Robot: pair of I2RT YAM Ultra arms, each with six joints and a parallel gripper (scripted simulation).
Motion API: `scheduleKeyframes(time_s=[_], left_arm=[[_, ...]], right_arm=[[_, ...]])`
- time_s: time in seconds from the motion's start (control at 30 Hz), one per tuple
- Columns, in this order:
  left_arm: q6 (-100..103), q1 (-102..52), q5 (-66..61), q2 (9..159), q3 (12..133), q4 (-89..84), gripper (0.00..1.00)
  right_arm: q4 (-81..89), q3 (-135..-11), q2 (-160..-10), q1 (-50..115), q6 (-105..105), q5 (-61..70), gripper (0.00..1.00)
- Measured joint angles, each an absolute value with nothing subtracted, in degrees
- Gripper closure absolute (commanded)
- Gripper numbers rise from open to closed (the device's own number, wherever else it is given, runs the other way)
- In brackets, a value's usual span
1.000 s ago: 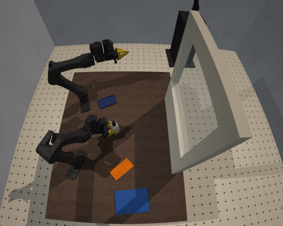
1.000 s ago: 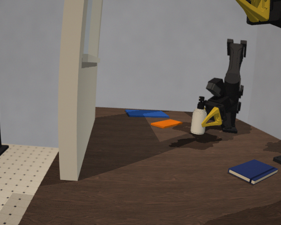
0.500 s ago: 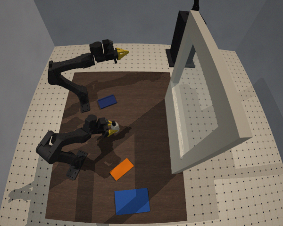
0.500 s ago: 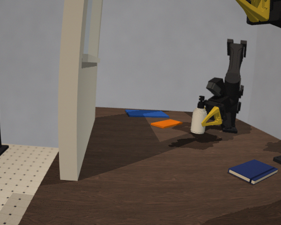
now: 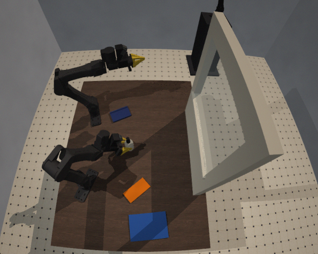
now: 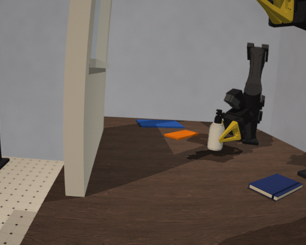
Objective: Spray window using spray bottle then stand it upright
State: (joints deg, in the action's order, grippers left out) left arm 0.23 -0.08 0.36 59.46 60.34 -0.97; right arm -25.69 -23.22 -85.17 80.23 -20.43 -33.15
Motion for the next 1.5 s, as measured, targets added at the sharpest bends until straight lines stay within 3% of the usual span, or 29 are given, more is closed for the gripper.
scheduleKeyframes(time_s=[0.93, 0.97, 1.5], left_arm=[[0.23, -0.08, 0.36, 59.46, 60.34, -0.97, 1.0], [0.23, -0.08, 0.36, 59.46, 60.34, -0.97, 1.0], [0.23, -0.08, 0.36, 59.46, 60.34, -0.97, 1.0]], right_arm=[[-36.97, -20.75, -93.19, 80.23, -20.49, -32.91, 1.0], [-37.26, -20.75, -93.49, 80.23, -20.49, -32.88, 0.04], [-39.29, -20.58, -93.8, 80.2, -20.49, -32.88, 0.04]])
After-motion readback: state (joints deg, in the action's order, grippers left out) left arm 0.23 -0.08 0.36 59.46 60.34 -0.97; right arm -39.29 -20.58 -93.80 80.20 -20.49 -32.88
